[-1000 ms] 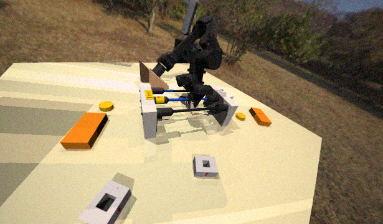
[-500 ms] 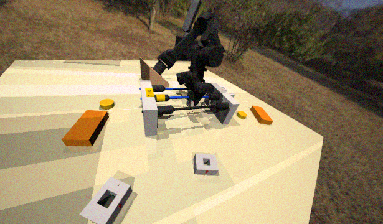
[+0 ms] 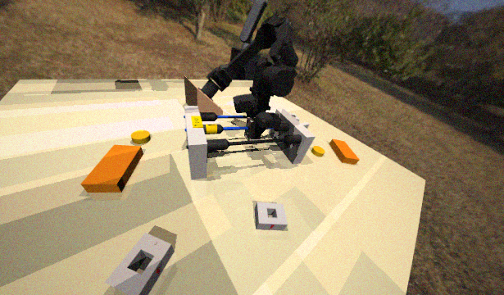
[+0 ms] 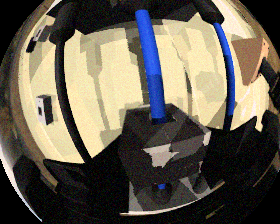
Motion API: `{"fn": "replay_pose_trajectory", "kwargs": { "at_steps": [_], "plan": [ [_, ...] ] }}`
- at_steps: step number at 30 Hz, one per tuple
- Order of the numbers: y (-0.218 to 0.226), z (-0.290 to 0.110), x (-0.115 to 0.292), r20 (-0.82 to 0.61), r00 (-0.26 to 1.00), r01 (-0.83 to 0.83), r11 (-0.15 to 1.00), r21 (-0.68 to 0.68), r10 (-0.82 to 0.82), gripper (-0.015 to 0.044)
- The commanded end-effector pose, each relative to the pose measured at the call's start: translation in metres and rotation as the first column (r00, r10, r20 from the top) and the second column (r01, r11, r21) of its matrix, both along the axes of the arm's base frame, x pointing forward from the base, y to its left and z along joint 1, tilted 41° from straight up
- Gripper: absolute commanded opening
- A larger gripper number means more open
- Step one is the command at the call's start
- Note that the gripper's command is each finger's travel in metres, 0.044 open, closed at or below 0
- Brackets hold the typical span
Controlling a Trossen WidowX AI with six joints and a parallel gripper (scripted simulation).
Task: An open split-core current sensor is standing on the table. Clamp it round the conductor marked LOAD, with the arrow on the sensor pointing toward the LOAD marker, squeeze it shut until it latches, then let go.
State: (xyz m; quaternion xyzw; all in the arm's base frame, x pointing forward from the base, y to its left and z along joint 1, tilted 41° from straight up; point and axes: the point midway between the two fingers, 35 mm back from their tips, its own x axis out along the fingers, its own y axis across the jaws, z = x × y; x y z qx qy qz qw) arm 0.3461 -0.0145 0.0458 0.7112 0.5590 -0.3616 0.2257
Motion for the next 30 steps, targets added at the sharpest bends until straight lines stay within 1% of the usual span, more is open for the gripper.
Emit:
{"fn": "replay_pose_trajectory", "kwargs": {
  "at_steps": [1, 24, 30],
  "plan": [
    [-0.0005, 0.0, 0.0001, -0.044, 0.998, -0.044, 0.999, 0.017, 0.045, 0.0],
    [0.0029, -0.0038, 0.0012, -0.047, 0.998, -0.045, 0.999, 0.02, 0.046, 0.0],
    [0.0003, -0.0001, 0.0007, -0.046, 0.998, -0.043, 0.999, 0.02, 0.044, 0.0157]
  ]
}}
